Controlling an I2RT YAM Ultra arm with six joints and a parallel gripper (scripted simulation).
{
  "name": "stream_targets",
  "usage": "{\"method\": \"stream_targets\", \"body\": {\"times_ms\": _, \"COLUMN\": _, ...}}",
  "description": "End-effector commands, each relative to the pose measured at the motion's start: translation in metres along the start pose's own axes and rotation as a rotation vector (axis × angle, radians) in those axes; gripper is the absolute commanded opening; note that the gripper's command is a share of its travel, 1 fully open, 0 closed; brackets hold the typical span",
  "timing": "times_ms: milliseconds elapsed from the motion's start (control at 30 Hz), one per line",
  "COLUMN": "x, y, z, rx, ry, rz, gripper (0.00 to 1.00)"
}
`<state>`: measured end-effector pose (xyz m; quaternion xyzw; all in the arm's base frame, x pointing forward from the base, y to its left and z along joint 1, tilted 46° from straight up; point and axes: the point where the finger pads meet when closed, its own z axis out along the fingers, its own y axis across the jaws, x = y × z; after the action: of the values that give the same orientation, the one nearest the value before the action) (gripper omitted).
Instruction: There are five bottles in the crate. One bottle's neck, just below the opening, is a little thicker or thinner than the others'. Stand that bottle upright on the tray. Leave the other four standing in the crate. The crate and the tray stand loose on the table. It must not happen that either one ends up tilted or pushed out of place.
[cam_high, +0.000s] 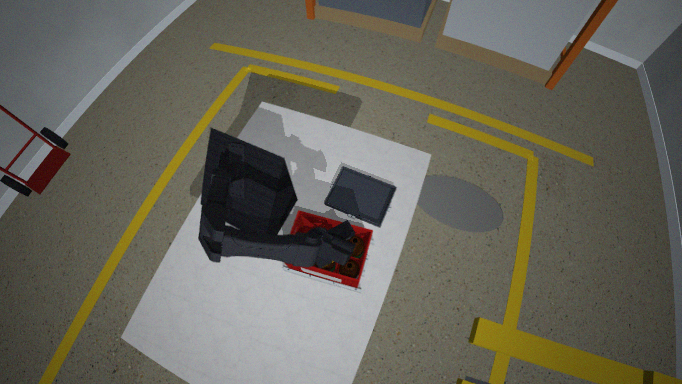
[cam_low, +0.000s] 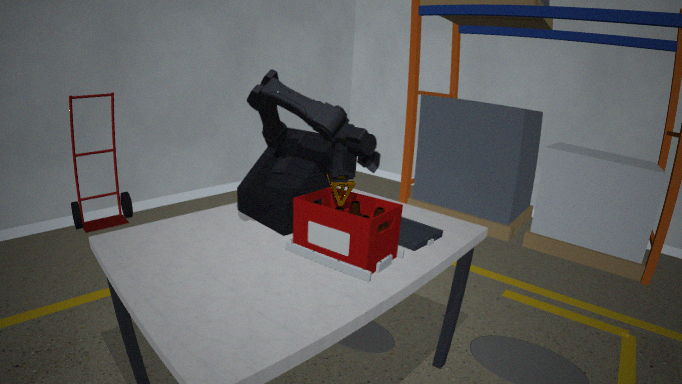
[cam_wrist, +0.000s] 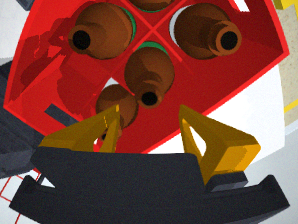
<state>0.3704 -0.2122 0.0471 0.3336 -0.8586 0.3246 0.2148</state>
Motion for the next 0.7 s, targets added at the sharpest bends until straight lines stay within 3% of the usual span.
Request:
{"method": "stream_targets", "body": {"times_ms": 0, "x": -0.0114, "y": -0.0027, "z": -0.0063, "rx": 0.009, "ry": -0.017, "rz": -0.006, "gripper": 0.61}}
{"method": "stream_targets", "body": {"times_ms": 667, "x": -0.0106, "y": -0.0049, "z": -0.0089, "rx": 0.015, "ry": -0.021, "rz": -0.001, "gripper": 0.61}}
